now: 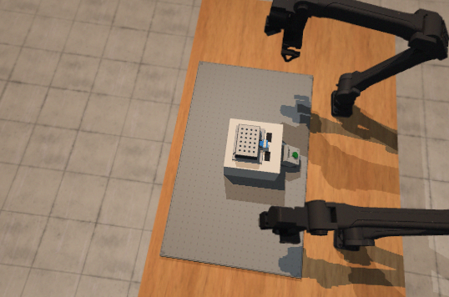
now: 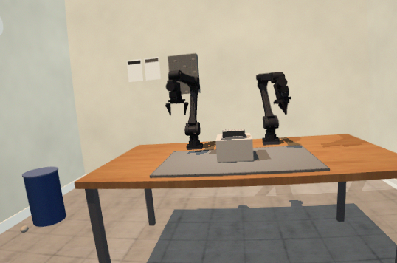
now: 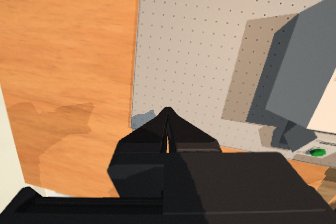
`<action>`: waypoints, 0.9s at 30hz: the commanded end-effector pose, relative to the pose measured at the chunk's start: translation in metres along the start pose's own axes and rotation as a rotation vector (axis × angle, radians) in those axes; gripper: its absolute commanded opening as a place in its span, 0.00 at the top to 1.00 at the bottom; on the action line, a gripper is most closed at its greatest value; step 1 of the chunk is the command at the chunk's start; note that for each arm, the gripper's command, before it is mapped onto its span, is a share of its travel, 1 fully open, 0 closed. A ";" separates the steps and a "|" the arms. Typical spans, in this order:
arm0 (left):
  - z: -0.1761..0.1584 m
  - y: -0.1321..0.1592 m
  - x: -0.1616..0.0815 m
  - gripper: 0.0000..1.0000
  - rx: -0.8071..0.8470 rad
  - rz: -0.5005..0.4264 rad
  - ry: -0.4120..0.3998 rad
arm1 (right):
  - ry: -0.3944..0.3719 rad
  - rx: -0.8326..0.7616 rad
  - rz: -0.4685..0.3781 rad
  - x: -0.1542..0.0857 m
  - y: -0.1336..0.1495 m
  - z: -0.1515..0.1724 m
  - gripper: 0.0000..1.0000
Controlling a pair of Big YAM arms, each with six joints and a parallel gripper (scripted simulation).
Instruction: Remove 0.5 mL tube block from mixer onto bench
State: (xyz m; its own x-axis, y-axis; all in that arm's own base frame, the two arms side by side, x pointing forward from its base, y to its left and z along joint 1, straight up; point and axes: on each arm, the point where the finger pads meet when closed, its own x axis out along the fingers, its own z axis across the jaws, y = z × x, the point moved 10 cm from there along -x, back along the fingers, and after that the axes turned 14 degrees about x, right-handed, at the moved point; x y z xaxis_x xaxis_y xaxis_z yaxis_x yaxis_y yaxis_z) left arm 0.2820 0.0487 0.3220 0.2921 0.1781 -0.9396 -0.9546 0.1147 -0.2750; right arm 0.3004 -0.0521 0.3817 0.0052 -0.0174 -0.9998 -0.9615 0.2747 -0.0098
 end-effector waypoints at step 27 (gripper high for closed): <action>0.021 -0.018 -0.041 1.00 0.143 0.269 0.251 | -0.007 0.008 -0.057 -0.018 -0.002 -0.001 0.00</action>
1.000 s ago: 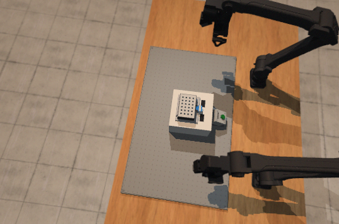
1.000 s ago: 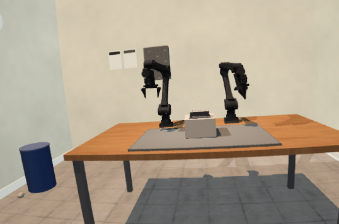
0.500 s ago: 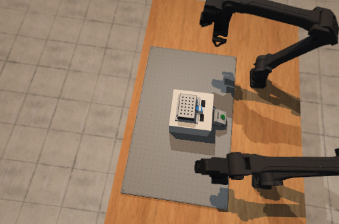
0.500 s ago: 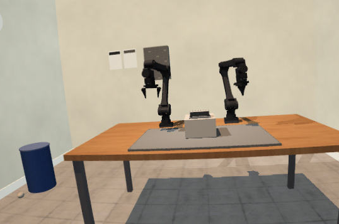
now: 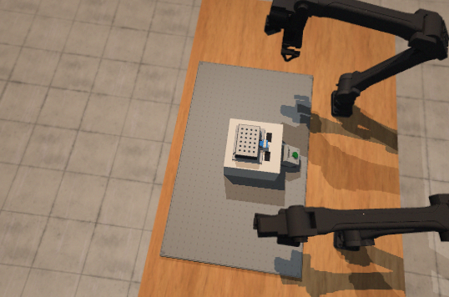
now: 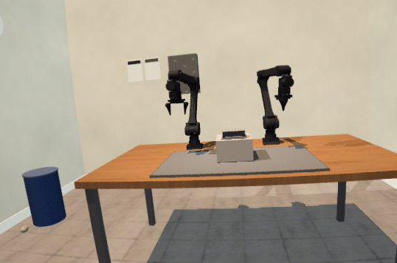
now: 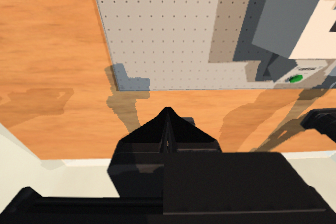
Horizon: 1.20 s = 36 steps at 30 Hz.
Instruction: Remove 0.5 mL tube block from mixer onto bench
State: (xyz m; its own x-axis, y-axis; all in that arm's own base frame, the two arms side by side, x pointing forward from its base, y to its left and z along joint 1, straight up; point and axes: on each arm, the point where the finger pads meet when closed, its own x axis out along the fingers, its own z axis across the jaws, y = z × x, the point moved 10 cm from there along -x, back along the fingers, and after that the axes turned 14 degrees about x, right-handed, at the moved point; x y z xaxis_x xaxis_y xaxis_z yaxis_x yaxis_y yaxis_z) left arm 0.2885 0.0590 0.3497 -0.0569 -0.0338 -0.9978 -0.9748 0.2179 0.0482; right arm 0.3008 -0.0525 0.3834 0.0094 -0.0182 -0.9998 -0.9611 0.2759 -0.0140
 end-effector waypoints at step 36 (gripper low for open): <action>-0.009 0.018 -0.026 1.00 -0.044 -0.076 -0.039 | -0.015 -0.495 -0.055 -0.019 -0.018 0.125 0.00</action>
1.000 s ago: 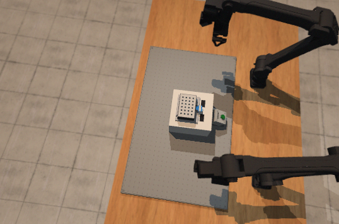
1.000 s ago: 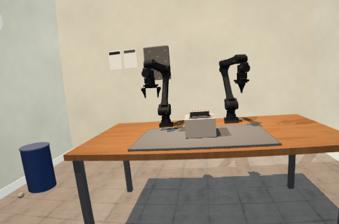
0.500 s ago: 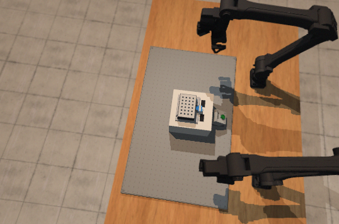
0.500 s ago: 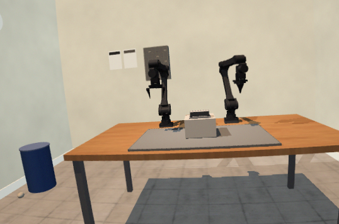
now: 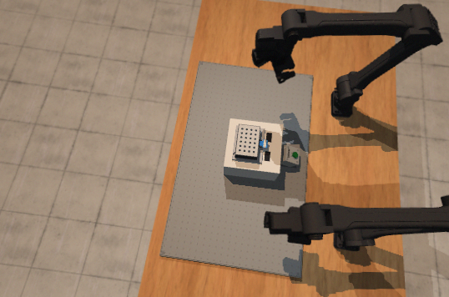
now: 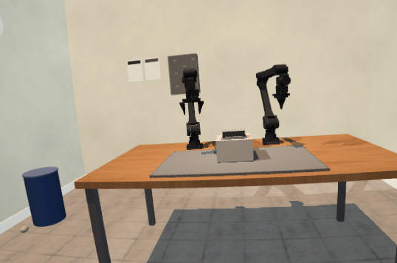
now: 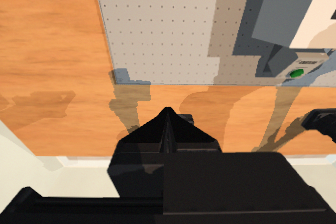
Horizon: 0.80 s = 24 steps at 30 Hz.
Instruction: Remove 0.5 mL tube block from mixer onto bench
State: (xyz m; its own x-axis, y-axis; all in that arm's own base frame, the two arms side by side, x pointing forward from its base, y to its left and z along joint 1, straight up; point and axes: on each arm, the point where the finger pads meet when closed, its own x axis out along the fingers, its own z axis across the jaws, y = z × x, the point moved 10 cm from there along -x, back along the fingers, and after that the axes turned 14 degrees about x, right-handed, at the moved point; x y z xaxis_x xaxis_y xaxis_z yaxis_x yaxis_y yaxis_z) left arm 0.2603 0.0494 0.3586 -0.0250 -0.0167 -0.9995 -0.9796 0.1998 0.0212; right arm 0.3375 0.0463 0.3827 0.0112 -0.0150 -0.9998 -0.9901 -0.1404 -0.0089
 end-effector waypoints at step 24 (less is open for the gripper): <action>0.004 -0.002 -0.002 1.00 -0.024 -0.025 -0.006 | -0.001 -0.532 -0.043 -0.013 -0.073 0.115 0.00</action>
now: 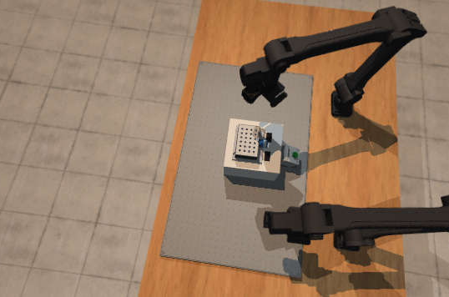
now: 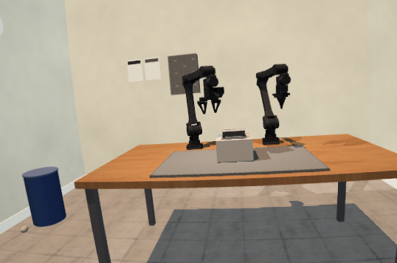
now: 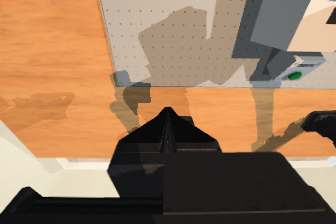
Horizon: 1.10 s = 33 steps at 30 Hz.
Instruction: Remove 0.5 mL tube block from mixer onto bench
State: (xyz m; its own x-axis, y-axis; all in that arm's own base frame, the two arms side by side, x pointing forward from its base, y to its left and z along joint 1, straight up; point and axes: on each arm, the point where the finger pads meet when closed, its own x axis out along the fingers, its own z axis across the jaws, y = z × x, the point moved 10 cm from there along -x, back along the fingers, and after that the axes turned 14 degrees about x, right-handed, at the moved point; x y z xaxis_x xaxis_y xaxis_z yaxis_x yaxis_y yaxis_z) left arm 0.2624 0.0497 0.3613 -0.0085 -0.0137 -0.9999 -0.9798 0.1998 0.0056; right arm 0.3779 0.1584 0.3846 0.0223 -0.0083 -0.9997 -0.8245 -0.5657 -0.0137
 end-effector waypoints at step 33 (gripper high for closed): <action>0.007 -0.009 -0.020 1.00 -0.020 -0.054 -0.019 | 0.018 -0.660 -0.050 -0.005 -0.099 0.060 0.00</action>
State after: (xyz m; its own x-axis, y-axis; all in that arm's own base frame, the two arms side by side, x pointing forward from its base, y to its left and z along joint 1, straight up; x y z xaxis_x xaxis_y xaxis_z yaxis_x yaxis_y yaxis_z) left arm 0.2625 0.0498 0.3585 -0.0172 -0.0156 -0.9997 -0.9797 0.1998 0.0137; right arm 0.4215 0.2692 0.3836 0.0264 -0.0031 -0.9996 -0.3869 -0.9221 -0.0073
